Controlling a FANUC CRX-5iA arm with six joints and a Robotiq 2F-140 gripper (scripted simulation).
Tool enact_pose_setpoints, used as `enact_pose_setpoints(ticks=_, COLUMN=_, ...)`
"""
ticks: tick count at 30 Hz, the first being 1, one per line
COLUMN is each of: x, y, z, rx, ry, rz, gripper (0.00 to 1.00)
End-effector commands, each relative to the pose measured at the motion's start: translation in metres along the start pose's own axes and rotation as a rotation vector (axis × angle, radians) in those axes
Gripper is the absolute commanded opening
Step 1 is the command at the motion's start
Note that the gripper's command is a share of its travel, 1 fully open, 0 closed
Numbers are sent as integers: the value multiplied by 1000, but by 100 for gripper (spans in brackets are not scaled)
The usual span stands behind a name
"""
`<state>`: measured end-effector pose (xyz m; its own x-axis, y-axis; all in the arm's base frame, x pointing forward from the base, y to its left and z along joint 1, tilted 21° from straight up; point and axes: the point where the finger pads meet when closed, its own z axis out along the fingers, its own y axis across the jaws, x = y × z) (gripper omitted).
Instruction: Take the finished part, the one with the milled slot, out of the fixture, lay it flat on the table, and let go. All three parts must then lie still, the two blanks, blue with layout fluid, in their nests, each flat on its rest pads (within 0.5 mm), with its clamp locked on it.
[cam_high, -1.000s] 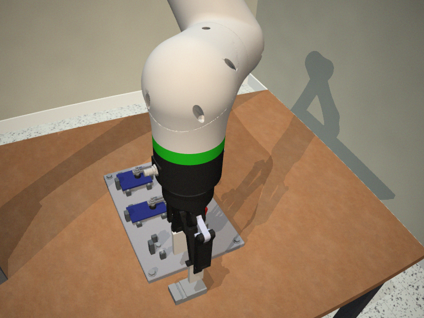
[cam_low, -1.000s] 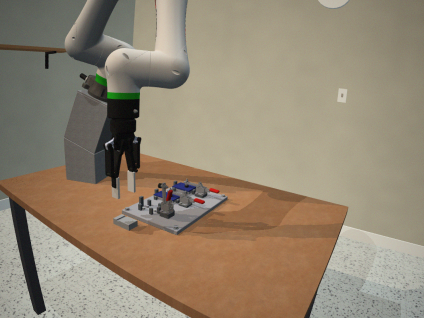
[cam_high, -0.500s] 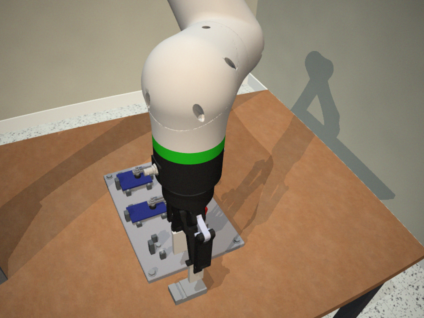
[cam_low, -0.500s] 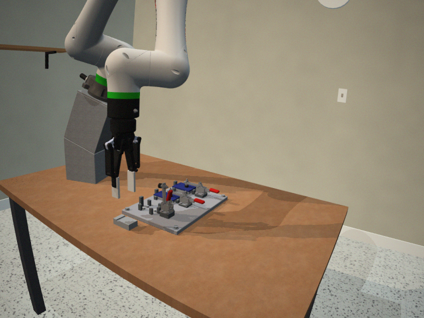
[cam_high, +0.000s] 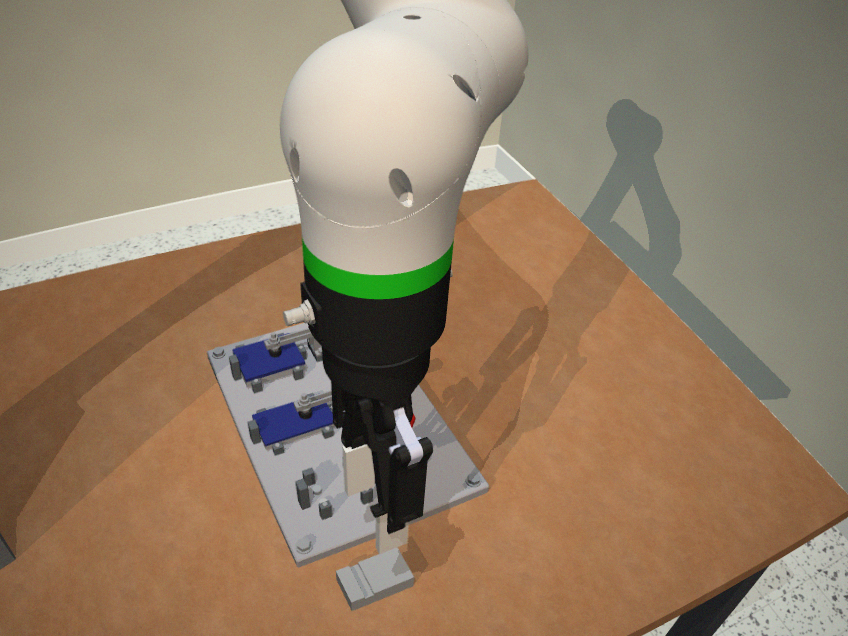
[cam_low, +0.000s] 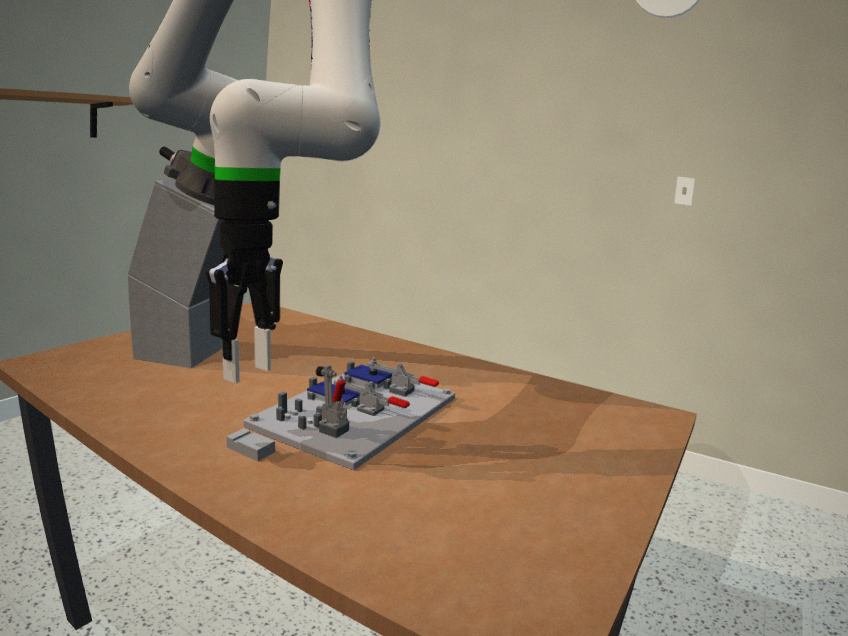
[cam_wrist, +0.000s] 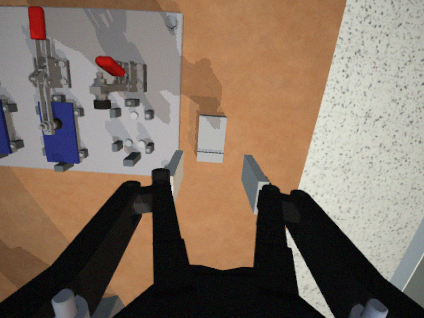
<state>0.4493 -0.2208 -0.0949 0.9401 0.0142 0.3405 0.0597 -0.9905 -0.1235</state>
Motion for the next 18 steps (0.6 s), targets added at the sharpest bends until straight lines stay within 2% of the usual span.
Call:
enact_pose_setpoints(ticks=1, x=0, y=0, z=-10, rx=0, ry=0, rz=0, gripper=40)
enact_pose_setpoints(ticks=9, x=0, y=0, z=-35, rx=0, ry=0, rz=0, gripper=40)
enact_pose_setpoints(ticks=18, x=0, y=0, z=-50, rx=0, ry=0, rz=0, gripper=40)
